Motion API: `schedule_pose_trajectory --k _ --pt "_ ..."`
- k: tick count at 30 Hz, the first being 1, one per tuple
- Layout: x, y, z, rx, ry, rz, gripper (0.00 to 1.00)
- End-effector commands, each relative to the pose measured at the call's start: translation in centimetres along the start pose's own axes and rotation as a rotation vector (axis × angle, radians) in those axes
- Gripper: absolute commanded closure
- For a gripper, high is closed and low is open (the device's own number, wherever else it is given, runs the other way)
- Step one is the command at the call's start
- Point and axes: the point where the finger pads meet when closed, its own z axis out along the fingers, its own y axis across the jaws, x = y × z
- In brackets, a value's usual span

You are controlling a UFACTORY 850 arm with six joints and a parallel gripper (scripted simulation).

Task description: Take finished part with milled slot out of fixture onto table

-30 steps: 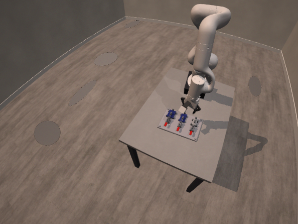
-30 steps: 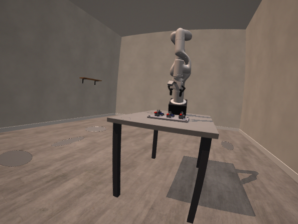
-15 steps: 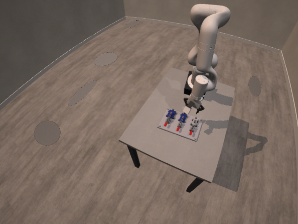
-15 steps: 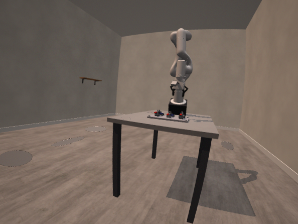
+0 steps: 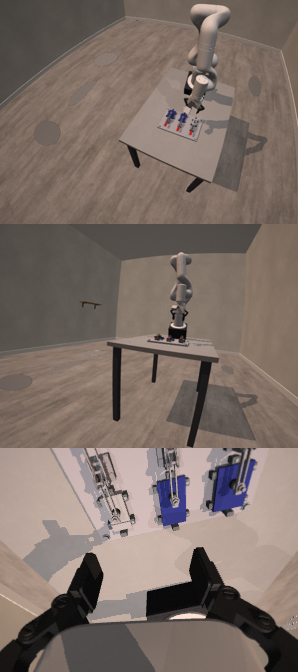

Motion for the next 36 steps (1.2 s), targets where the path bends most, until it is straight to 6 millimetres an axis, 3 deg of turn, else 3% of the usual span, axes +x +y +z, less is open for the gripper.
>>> schedule_pose_trajectory --k 1,34,36 --pt "-1.9 -2.5 -0.1 0.029 0.015 -0.093 0.00" --pt "-2.4 -3.1 -0.1 0.038 0.017 -0.116 0.00" --pt "-3.2 -3.9 -0.1 0.050 0.020 -0.147 0.00"
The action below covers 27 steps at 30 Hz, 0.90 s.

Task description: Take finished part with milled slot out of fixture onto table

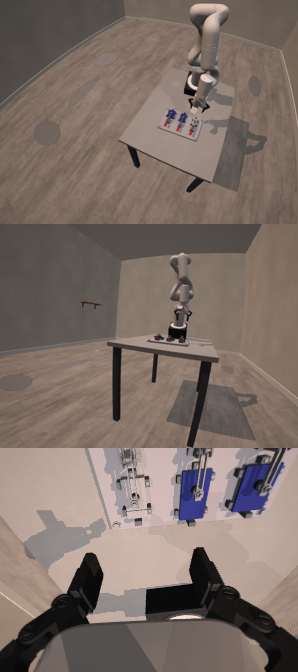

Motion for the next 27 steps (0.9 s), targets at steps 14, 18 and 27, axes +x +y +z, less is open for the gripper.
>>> schedule_pose_trajectory --k 14,18,27 --pt "-0.84 -1.23 -0.04 0.017 0.006 -0.043 0.00" --pt "-0.84 -1.23 -0.04 0.017 0.006 -0.043 0.00" --pt "-0.84 -1.23 -0.04 0.017 0.006 -0.043 1.00"
